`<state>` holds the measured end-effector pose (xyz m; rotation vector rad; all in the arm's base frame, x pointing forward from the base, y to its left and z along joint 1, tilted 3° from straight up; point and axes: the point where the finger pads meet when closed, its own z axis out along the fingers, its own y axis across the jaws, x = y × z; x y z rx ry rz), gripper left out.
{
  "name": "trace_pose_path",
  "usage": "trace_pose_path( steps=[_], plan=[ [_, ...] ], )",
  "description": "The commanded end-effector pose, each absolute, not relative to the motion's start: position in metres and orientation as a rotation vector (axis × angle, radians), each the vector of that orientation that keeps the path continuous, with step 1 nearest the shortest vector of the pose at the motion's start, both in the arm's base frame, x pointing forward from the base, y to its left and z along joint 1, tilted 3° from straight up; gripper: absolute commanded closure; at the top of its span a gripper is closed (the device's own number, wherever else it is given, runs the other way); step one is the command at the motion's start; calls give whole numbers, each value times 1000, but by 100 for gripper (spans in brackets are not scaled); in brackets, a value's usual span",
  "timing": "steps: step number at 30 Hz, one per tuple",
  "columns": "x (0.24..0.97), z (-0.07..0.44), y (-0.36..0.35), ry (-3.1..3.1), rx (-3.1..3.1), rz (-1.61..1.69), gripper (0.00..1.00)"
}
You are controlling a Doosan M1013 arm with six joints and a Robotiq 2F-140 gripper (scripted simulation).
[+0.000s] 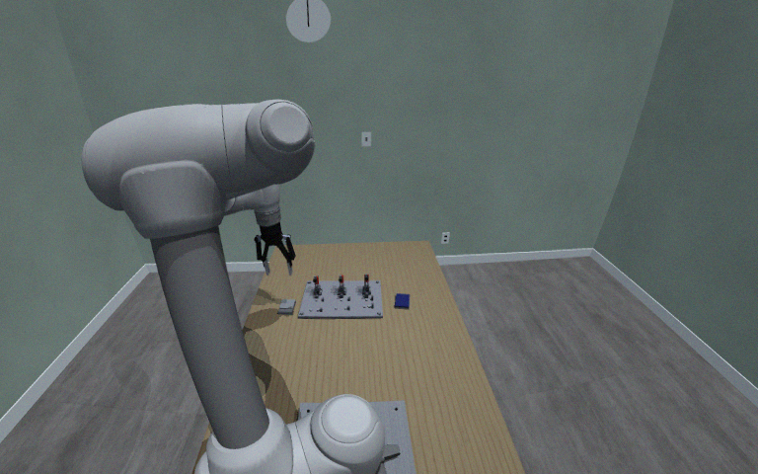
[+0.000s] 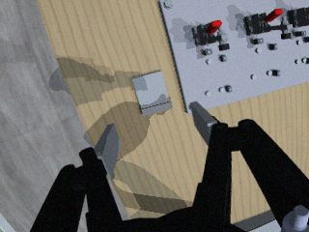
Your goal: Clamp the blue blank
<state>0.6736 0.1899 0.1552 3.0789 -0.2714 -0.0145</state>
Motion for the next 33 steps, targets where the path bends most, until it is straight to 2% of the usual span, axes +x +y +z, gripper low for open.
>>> trace_pose_path(
  steps=[1,14,20,22,33],
  plan=[
    [674,157,190,-271,3079,-15,42],
    [670,159,157,-271,3079,-15,42],
    [663,162,94,-271,3079,-15,42],
    [663,162,94,-271,3079,-15,42],
    [647,169,-44,-271,3079,-15,42]
  ],
)
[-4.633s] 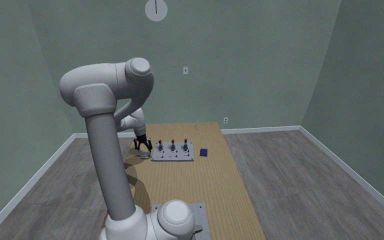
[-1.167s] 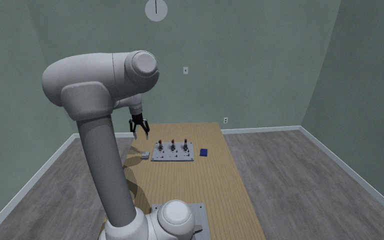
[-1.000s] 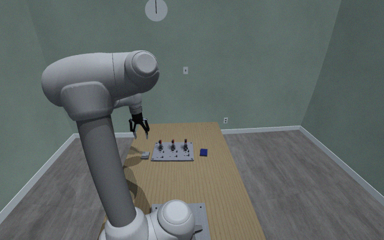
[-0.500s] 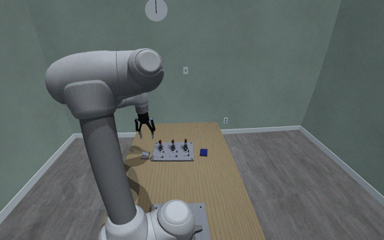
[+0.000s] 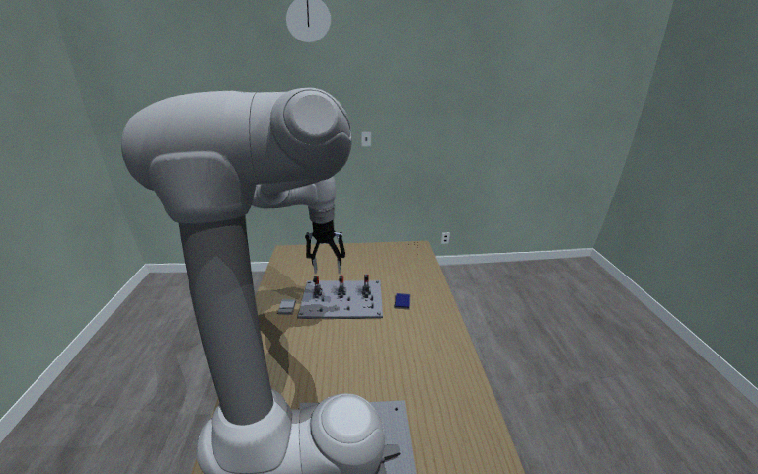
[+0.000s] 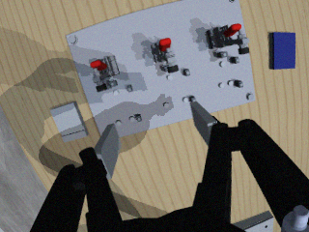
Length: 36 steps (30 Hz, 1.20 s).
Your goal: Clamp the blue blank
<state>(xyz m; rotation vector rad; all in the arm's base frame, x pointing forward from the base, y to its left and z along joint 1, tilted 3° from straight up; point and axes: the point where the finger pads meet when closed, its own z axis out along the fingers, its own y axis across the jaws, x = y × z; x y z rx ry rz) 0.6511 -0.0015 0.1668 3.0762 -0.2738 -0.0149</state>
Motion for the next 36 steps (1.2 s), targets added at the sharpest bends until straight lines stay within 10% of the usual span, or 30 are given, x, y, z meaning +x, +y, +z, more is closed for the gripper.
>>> trace_pose_path(
  steps=[1,36],
  plan=[
    [647,169,-44,-271,3079,-15,42],
    [618,183,-308,-271,3079,-15,42]
  ],
)
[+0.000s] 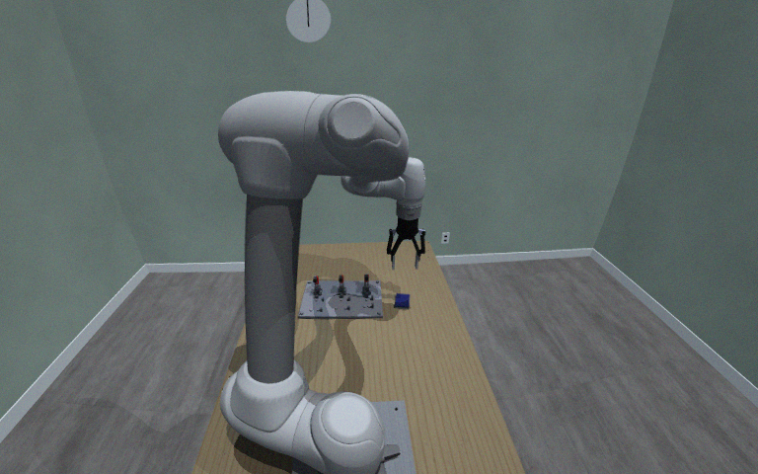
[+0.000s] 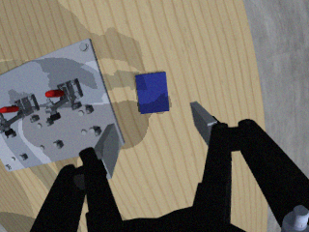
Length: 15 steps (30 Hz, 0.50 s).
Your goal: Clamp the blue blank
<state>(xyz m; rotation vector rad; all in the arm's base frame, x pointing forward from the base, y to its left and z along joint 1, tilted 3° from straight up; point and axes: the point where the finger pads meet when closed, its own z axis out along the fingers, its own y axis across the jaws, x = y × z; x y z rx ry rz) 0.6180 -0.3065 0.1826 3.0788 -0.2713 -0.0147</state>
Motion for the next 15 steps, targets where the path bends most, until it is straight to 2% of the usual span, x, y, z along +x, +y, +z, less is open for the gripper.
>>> trace_pose_path(
  steps=[1,15],
  plan=[
    [618,183,-308,-271,3079,-15,42],
    [618,183,-308,-331,3073,-13,42]
  ],
)
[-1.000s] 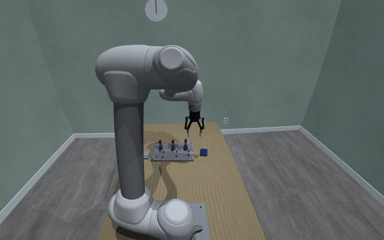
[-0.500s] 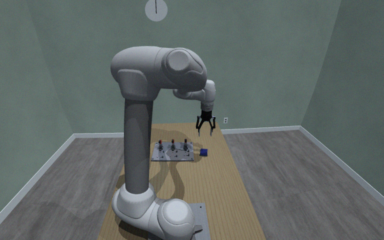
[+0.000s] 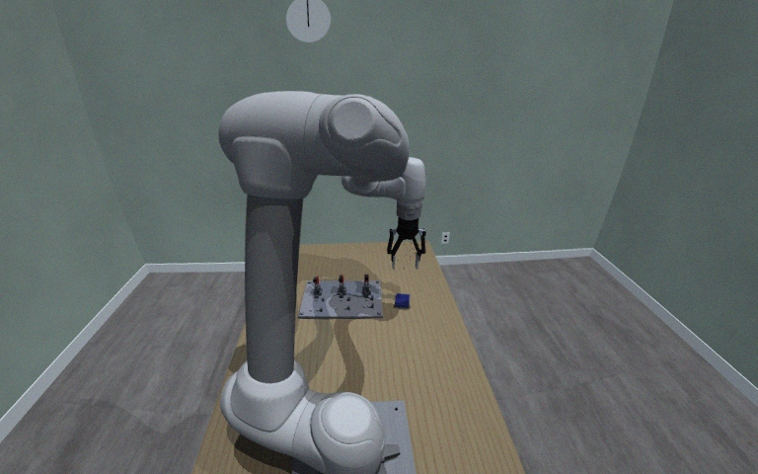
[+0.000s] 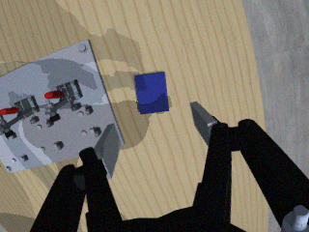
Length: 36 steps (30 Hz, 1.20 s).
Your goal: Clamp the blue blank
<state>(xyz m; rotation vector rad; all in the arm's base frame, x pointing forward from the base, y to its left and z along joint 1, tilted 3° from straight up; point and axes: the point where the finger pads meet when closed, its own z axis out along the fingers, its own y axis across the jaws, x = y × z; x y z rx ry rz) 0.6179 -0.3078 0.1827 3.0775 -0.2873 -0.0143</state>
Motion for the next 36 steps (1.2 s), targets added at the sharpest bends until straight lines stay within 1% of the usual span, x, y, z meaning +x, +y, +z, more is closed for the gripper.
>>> trace_pose_path(
  steps=[1,8,36],
  plan=[
    [618,183,-308,-368,3069,-12,42],
    [618,183,-308,-502,3049,-9,42],
    [618,183,-308,-504,3049,-9,42]
  ],
)
